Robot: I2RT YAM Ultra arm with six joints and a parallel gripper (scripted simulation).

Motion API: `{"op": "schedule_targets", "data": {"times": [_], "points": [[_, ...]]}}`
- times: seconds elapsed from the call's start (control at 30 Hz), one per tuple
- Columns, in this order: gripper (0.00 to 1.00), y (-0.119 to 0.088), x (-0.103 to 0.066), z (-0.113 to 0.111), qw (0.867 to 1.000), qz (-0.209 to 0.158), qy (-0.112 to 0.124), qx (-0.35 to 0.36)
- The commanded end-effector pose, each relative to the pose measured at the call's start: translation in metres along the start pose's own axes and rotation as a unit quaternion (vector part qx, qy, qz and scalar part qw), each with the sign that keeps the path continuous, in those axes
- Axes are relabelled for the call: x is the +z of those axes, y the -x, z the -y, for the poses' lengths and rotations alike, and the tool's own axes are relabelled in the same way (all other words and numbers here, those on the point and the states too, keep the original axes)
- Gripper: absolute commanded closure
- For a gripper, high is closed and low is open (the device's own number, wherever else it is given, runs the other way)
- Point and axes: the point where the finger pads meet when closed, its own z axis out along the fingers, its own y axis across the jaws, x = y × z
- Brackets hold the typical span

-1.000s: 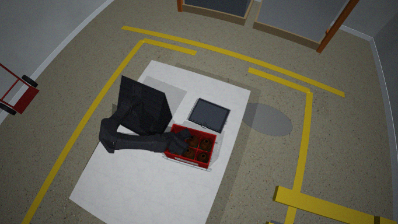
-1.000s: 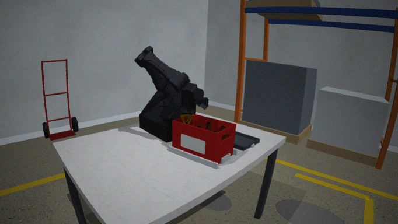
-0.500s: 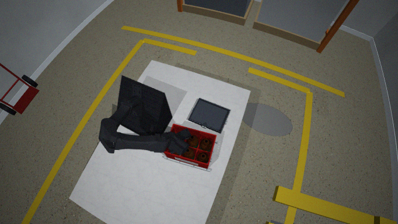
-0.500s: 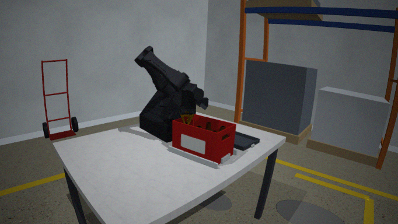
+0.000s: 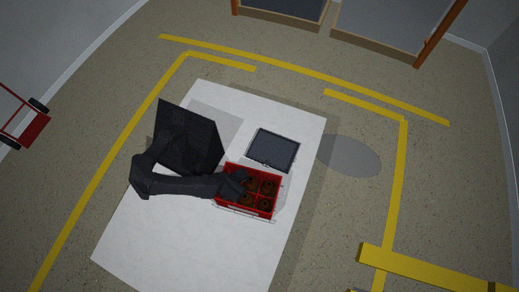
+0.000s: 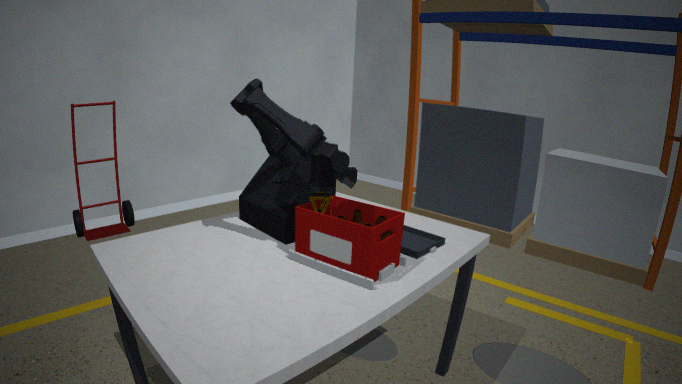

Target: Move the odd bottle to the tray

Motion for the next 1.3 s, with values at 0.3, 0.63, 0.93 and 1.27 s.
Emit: {"op": "schedule_targets", "data": {"times": [0.3,0.63,0.93,1.27], "points": [[1.00,0.0065,-0.0005,-0.0044,1.000,0.006,0.003,-0.010],[1.00,0.0065,-0.0005,-0.0044,1.000,0.006,0.003,-0.010],[1.00,0.0065,-0.0005,-0.0044,1.000,0.006,0.003,-0.010],[0.39,0.0065,-0.0005,-0.0044,1.000,0.006,0.003,-0.010]]}}
